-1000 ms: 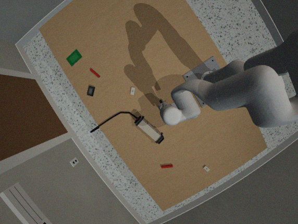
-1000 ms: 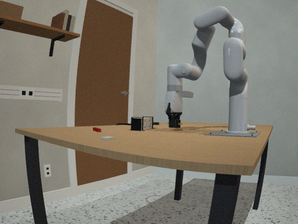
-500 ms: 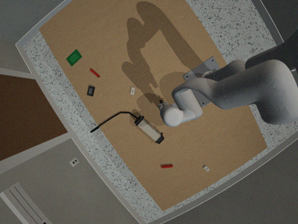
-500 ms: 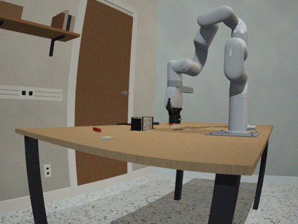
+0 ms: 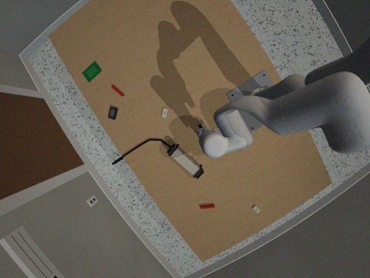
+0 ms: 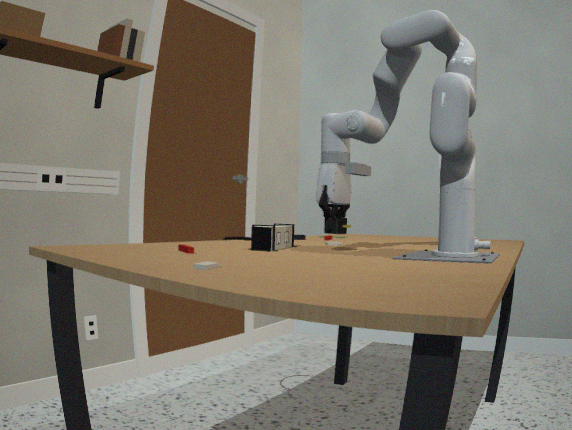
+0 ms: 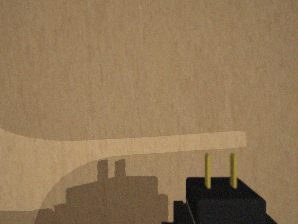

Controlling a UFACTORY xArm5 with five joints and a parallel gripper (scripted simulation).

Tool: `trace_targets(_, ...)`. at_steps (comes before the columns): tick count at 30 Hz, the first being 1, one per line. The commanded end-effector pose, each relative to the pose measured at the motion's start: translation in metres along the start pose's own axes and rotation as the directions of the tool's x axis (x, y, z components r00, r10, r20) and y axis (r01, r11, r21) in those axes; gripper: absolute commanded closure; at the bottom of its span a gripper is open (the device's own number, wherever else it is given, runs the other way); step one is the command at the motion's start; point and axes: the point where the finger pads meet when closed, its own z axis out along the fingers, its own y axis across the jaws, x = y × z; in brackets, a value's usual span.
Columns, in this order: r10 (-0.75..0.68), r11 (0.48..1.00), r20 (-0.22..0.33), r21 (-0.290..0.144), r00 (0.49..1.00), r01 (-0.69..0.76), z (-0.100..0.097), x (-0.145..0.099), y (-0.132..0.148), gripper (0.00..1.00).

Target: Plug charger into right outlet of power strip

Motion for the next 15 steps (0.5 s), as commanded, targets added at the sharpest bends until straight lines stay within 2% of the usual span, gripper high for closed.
trace_targets(1,0.0,1.0,0.003,0.0,1.0,0.0,-0.0012,-0.0013,0.0001,1.0)
trace_targets(9,0.034,0.999,0.003,0.0,0.999,-0.034,-0.0012,-0.0018,0.0001,1.0)
trace_targets(15,0.182,0.983,0.003,-0.001,0.983,-0.182,-0.0013,-0.004,0.0,1.0)
